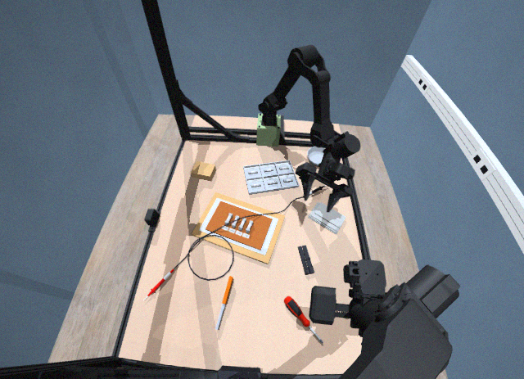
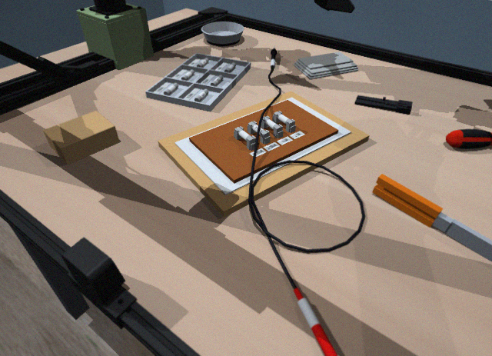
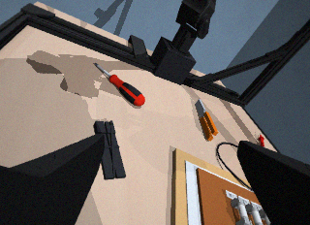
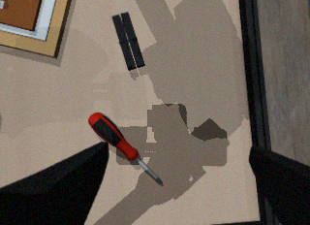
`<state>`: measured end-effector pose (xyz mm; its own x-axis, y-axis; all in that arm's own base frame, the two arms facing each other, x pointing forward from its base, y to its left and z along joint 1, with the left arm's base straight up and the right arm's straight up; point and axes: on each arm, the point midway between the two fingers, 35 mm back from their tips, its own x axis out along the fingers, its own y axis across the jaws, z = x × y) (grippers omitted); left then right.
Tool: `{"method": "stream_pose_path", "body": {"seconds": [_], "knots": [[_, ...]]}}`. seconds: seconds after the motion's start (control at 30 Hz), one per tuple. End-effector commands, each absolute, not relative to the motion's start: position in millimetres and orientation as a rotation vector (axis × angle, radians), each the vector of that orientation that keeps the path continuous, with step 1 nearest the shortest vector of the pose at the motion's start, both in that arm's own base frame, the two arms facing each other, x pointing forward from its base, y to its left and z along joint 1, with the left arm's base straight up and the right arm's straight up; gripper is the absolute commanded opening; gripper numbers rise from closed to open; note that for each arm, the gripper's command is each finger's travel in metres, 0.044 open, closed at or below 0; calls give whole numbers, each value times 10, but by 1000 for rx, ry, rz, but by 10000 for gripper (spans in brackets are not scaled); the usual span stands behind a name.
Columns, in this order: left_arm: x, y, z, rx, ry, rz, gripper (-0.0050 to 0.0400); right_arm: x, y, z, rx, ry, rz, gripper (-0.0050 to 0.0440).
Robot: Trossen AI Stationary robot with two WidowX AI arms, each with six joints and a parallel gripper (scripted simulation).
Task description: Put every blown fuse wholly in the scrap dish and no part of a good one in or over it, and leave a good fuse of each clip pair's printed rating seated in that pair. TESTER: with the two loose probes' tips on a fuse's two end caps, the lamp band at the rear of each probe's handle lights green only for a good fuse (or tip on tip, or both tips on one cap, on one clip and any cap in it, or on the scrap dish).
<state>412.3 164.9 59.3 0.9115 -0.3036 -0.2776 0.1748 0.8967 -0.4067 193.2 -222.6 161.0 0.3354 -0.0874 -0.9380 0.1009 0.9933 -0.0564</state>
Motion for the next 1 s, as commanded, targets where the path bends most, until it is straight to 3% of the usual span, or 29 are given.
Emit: {"method": "stream_pose_path", "body": {"seconds": [0.0, 0.53, 0.97], "knots": [[4142, 1663, 674, -370, 328, -254, 400, 1940, -2238, 1675, -3, 1209, -134, 400], [4142, 1663, 674, -370, 328, -254, 400, 1940, -2238, 1675, -3, 1209, -134, 400], [3810, 1634, 1079, -299, 344, -6, 400, 1662, -2156, 1436, 34, 1076, -374, 400]]}}
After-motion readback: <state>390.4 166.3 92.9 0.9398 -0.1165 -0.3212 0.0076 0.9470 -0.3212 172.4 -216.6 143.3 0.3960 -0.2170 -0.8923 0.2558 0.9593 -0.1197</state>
